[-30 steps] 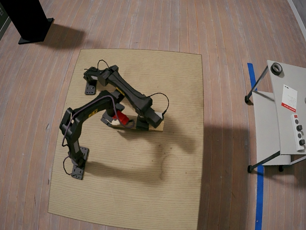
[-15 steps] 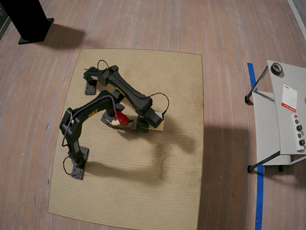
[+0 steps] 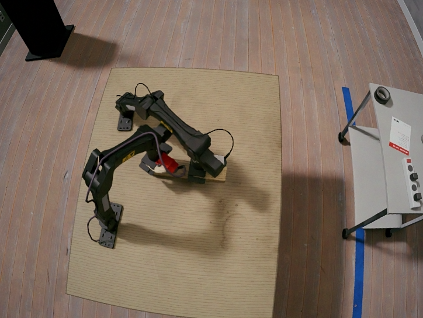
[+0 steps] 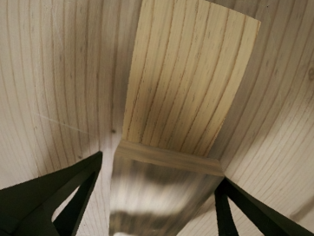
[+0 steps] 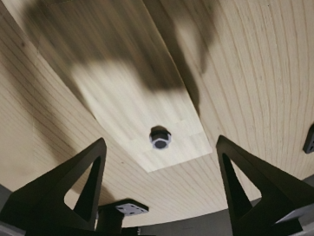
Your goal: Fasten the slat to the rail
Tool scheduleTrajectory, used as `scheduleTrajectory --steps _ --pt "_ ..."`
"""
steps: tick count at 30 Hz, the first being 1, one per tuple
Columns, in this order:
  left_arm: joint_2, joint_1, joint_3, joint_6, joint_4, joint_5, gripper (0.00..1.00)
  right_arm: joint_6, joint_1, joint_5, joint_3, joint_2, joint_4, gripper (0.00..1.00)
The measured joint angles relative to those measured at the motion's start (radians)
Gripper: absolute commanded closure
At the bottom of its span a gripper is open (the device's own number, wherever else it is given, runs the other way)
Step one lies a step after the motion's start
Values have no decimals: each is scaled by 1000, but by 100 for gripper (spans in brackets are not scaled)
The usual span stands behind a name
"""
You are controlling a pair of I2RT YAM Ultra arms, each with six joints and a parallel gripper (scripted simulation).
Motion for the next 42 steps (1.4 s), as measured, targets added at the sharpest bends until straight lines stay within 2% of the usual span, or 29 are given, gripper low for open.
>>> scheduleTrajectory --steps 18,28,32,42 --pt "-20 5 -4 9 -21 0 0 0 0 0 0 0 0 0" --pt "-267 132 -137 83 143 -2 0 0 0 0 0 0 0 0" --pt "-330 172 -189 112 207 -4 0 0 0 0 0 0 0 0" --pt "-524 258 -399 195 399 -4 0 0 0 0 0 0 0 0"
